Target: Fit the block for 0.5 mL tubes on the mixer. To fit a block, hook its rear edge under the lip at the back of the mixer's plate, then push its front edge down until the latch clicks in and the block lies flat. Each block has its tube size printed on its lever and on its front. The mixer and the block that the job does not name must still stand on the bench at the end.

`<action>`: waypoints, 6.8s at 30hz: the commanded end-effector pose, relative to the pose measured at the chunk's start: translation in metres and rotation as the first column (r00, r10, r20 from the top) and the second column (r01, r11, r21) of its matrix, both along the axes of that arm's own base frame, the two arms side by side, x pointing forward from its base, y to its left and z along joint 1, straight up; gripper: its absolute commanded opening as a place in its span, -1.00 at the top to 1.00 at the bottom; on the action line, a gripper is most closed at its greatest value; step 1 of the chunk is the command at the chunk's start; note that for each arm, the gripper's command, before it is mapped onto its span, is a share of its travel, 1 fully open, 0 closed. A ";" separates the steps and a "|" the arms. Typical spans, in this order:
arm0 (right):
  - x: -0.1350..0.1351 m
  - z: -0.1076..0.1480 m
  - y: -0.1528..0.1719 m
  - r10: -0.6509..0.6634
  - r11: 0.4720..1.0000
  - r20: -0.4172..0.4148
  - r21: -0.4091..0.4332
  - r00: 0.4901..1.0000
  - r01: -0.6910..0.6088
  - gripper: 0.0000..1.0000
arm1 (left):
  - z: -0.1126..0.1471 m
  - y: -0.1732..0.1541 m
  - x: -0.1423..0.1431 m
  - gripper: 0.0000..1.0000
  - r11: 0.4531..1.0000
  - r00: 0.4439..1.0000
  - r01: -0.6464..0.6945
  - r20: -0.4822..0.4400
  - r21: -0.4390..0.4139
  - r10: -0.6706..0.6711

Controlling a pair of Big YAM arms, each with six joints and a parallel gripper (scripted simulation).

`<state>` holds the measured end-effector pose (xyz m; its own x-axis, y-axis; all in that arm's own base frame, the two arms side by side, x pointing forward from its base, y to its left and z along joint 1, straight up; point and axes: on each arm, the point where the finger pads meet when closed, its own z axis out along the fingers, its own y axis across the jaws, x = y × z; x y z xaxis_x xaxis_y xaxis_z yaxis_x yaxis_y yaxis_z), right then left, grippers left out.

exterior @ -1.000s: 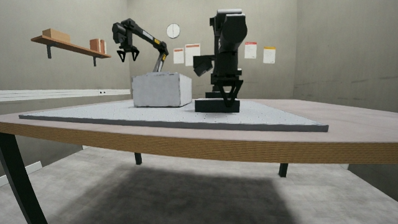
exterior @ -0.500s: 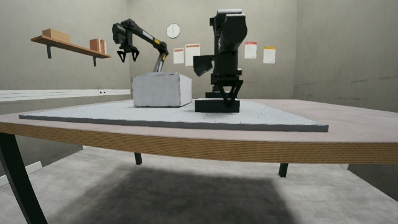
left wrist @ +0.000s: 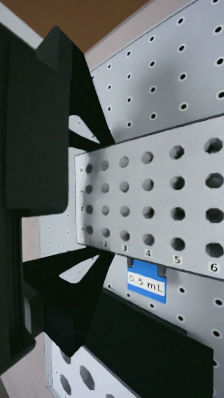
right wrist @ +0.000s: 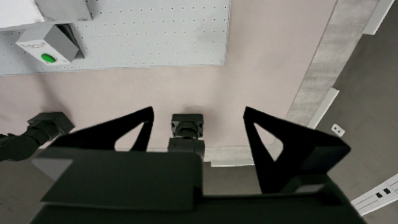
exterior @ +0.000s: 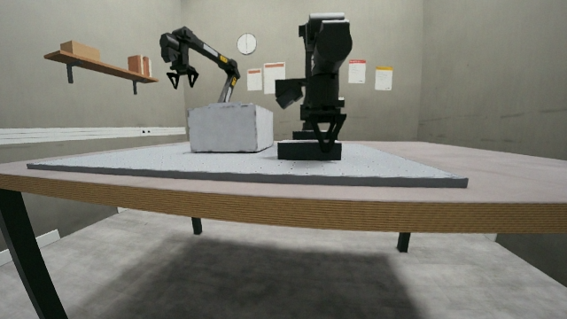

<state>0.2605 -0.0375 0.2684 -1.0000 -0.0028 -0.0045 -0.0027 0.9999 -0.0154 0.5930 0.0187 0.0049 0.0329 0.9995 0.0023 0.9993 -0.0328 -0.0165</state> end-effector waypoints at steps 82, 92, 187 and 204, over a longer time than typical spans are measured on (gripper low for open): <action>0.015 0.023 -0.003 -0.011 1.000 0.055 -0.006 0.998 0.011 -1.00 | 0.046 0.001 0.037 1.00 1.000 0.996 -0.006 0.095 -0.005 0.006; 0.017 0.026 -0.003 -0.011 1.000 0.061 -0.007 0.998 0.011 -1.00 | 0.066 0.001 0.039 1.00 1.000 0.992 -0.005 0.126 -0.004 0.005; 0.017 0.028 -0.002 -0.013 1.000 0.061 -0.006 0.998 0.013 -1.00 | 0.101 -0.004 0.037 1.00 1.000 0.990 0.016 0.137 -0.007 -0.015; 0.001 0.011 0.000 -0.013 1.000 0.025 -0.002 1.000 0.013 -1.00 | 0.120 -0.004 0.031 1.00 1.000 0.992 0.014 0.122 -0.007 -0.013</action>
